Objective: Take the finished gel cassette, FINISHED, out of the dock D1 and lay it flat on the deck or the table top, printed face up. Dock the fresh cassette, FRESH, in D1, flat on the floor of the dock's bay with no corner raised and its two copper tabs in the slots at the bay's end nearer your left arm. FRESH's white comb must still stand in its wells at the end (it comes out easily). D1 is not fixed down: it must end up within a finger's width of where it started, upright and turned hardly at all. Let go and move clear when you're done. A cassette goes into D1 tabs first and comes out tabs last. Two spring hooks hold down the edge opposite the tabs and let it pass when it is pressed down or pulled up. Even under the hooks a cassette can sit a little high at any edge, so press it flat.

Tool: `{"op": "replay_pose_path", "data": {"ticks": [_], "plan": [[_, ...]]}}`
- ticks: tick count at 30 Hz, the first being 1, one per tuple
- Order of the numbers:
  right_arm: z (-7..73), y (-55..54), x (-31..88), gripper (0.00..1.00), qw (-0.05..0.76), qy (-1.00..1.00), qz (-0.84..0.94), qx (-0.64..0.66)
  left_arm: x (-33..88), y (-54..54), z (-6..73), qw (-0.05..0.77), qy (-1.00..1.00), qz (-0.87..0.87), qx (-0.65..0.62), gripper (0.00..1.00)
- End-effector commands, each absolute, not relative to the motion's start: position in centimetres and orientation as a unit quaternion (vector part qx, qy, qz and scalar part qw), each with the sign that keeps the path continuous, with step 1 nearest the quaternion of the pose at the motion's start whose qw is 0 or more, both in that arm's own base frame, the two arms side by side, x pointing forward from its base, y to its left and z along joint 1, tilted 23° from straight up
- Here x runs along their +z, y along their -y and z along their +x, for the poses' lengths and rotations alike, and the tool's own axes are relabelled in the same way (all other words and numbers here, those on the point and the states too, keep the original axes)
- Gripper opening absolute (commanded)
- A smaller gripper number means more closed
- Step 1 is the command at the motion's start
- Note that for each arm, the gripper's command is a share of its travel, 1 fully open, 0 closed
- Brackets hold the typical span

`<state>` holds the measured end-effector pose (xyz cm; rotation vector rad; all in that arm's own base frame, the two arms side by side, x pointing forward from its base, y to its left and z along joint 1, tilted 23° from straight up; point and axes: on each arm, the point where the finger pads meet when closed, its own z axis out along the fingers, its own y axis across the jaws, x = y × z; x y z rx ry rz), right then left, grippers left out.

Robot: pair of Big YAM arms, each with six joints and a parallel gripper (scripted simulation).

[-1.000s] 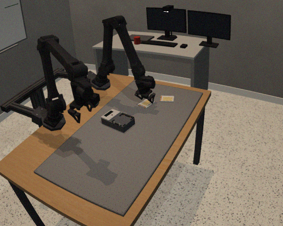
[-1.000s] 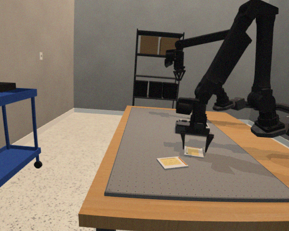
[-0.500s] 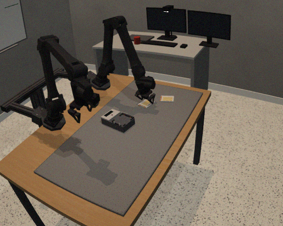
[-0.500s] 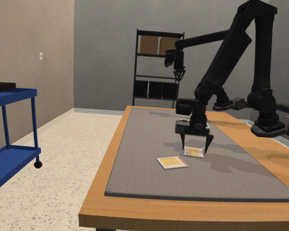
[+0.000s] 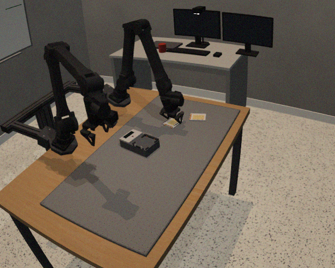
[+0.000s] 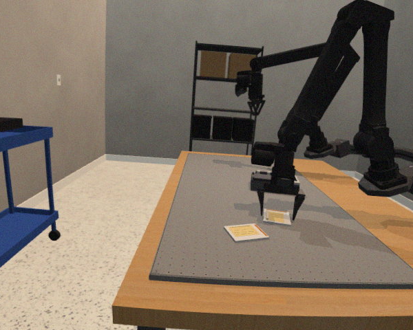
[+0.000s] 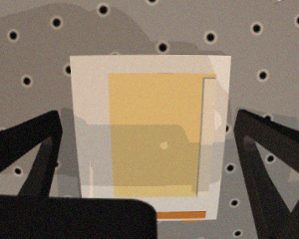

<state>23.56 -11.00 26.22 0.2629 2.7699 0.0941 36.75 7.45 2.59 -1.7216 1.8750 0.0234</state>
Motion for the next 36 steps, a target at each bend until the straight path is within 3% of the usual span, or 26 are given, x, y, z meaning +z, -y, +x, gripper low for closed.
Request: {"op": "replay_pose_path", "data": {"ticks": [1,25,26,36], "plan": [[24.35,11.81,29.15,1.00,0.199,-0.975,0.101,0.023,2.06,-7.94,36.71,0.290,-0.704,-0.648,0.013,0.98],[24.35,11.81,29.15,1.00,0.199,-0.975,0.101,0.023,1.74,-7.97,36.96,0.291,-0.704,-0.648,0.013,0.98],[24.35,11.81,29.15,1.00,0.199,-0.975,0.101,0.023,1.85,-7.89,36.97,0.296,-0.703,-0.646,0.007,0.00],[24.35,11.81,29.15,1.00,0.199,-0.975,0.101,0.023,2.41,-7.47,37.06,0.296,-0.703,-0.646,0.007,0.00]]}}
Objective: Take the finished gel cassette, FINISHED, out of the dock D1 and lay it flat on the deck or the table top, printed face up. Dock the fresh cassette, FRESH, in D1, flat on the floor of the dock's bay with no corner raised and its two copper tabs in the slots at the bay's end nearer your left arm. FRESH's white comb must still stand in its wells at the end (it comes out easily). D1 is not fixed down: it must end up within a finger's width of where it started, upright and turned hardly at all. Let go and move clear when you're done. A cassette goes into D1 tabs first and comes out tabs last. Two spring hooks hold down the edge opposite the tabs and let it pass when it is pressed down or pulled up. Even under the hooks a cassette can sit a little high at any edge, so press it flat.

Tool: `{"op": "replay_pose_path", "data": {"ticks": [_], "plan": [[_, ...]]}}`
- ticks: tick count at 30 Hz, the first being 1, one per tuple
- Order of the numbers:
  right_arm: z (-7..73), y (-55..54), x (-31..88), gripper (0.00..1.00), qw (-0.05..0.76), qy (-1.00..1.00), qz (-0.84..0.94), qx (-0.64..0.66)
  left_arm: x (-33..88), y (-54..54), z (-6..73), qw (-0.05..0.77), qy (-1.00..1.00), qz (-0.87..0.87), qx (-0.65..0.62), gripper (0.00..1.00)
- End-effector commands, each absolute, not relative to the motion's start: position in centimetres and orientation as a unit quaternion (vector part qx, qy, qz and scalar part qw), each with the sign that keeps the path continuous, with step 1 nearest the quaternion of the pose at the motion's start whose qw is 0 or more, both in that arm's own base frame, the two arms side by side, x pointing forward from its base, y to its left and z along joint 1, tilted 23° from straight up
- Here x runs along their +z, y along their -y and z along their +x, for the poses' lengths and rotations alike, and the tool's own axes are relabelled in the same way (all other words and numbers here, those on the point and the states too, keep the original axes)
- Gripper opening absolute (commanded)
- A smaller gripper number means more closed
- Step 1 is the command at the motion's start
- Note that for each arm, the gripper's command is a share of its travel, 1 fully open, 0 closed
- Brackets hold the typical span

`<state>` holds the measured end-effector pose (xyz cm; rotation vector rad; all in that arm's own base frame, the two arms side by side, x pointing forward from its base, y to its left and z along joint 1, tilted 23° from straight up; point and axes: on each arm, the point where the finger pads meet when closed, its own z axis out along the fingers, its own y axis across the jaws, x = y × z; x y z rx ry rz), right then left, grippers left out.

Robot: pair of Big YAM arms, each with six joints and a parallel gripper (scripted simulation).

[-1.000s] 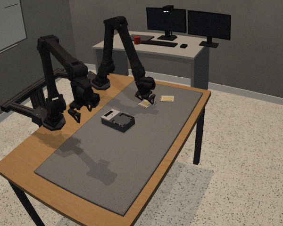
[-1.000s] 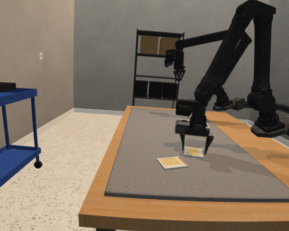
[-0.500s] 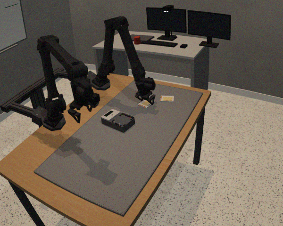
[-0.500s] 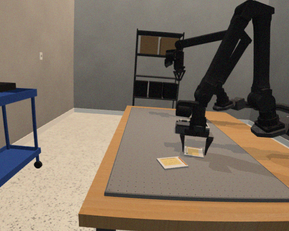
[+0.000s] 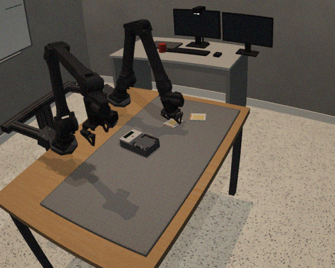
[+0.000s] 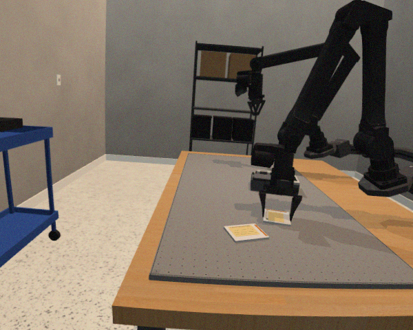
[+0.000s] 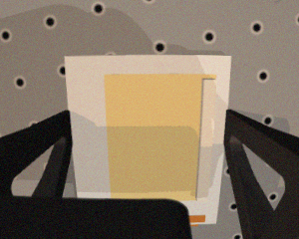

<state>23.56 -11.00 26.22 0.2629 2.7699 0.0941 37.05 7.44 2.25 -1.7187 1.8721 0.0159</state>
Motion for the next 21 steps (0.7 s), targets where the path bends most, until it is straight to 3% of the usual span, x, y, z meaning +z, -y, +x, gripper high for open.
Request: {"op": "replay_pose_path", "data": {"ticks": [1,21], "plan": [[24.35,11.81,29.15,1.00,0.199,-0.975,0.101,0.023,2.41,-7.47,37.06,0.296,-0.703,-0.646,0.007,0.00],[24.35,11.81,29.15,1.00,0.199,-0.975,0.101,0.023,2.78,-7.45,36.90,0.294,-0.704,-0.646,0.008,0.00]]}}
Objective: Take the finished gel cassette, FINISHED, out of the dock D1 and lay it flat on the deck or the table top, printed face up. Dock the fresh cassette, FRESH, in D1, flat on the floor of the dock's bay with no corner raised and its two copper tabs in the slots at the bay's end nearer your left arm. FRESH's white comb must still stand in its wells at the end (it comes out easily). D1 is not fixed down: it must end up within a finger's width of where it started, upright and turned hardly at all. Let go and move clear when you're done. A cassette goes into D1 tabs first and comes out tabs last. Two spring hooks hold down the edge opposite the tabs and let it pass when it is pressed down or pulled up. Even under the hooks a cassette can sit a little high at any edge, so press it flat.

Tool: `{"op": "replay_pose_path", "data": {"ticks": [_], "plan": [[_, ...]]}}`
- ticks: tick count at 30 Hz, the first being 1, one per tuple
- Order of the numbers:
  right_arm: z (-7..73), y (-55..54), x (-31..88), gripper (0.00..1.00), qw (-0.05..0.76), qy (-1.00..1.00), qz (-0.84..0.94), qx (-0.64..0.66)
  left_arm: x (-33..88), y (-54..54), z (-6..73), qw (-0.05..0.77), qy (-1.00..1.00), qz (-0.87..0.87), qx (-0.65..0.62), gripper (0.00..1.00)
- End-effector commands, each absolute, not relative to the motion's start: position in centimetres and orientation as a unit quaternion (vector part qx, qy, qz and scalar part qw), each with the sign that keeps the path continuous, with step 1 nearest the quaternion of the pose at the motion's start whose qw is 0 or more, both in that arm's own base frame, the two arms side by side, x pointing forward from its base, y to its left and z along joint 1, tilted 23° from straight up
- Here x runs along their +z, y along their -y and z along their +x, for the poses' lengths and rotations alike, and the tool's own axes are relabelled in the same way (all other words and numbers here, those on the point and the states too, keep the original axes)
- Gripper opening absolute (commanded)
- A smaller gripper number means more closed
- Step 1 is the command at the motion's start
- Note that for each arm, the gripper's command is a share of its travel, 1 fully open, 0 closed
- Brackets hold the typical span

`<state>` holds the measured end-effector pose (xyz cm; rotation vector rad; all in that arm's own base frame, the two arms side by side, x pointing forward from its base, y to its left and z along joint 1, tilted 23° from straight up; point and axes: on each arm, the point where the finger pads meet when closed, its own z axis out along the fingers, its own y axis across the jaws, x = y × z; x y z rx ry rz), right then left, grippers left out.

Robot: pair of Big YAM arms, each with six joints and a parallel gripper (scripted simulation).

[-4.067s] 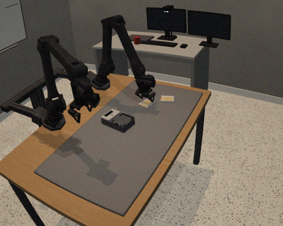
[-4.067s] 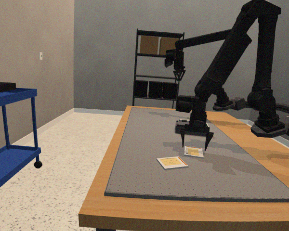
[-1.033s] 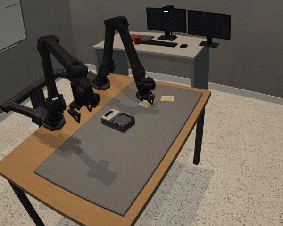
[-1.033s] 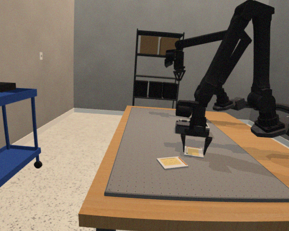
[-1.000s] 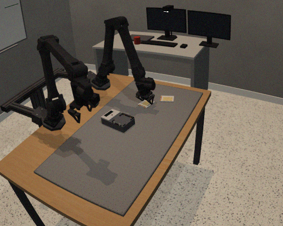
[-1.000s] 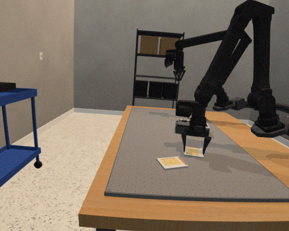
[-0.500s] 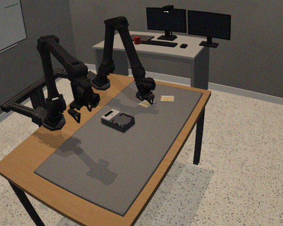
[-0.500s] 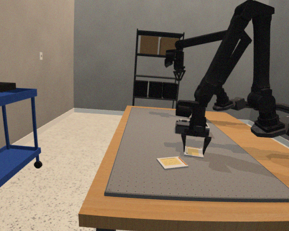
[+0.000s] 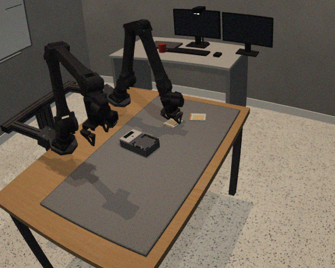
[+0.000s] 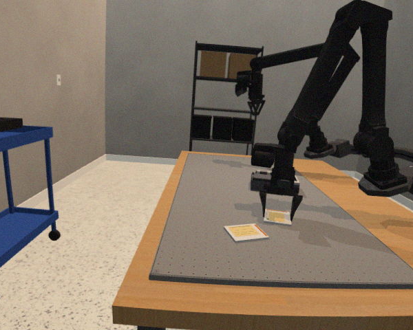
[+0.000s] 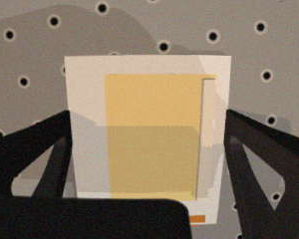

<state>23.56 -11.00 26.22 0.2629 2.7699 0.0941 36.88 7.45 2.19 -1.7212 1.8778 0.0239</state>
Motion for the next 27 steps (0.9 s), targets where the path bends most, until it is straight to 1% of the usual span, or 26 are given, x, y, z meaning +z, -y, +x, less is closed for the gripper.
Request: {"op": "replay_pose_path", "data": {"ticks": [1,27], "plan": [[24.3,11.8,29.2,1.00,0.199,-0.975,0.101,0.023,2.9,-7.4,36.8,0.294,-0.704,-0.646,0.008,0.00],[24.3,11.8,29.2,1.00,0.199,-0.975,0.101,0.023,5.8,-7.3,35.6,0.294,-0.704,-0.646,0.008,0.00]]}}
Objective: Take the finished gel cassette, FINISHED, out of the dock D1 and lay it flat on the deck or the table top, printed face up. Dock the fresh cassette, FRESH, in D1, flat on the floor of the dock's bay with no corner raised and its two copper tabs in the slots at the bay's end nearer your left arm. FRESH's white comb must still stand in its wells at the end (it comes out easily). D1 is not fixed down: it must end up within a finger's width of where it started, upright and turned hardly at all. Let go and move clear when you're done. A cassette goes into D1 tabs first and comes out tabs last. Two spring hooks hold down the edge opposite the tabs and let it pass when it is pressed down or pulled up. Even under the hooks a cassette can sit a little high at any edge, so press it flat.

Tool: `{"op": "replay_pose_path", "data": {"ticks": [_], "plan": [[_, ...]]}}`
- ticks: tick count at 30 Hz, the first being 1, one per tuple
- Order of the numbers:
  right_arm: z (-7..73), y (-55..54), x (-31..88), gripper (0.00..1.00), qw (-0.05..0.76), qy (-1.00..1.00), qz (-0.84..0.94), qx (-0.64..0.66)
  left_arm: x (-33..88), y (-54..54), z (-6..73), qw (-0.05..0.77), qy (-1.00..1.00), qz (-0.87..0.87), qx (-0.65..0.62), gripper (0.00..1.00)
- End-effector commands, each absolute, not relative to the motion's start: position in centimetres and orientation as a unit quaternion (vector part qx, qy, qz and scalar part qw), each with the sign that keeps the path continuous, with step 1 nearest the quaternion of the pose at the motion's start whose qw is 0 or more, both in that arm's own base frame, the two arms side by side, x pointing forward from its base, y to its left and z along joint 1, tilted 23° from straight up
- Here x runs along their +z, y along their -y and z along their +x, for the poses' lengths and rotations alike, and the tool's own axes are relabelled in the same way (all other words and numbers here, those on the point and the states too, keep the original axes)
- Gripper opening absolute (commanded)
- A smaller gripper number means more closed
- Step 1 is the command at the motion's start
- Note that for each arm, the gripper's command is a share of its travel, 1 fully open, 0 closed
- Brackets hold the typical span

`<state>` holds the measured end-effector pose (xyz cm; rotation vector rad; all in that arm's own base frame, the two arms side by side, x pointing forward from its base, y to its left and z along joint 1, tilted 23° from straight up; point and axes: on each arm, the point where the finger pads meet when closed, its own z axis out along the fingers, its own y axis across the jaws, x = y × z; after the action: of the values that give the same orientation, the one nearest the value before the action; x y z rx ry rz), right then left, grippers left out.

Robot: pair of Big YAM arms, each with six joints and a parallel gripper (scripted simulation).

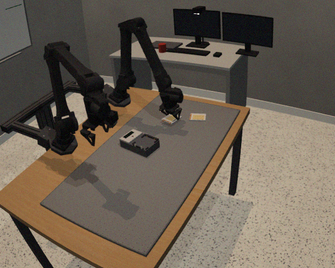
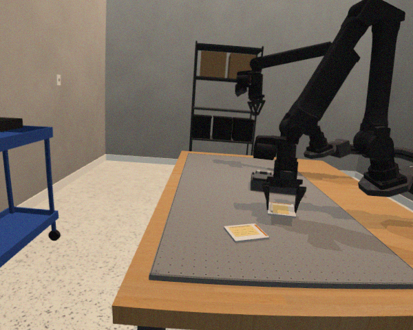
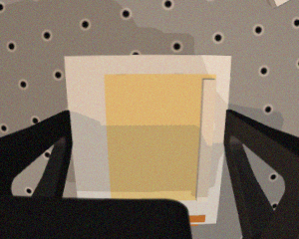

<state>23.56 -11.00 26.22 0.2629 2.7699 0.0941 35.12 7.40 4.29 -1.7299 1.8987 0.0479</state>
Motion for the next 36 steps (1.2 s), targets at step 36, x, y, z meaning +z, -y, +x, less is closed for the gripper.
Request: {"op": "replay_pose_path", "data": {"ticks": [36], "plan": [[24.3,11.8,29.2,1.00,0.199,-0.975,0.101,0.023,8.8,-7.1,34.3,0.294,-0.704,-0.646,0.008,0.00]]}}
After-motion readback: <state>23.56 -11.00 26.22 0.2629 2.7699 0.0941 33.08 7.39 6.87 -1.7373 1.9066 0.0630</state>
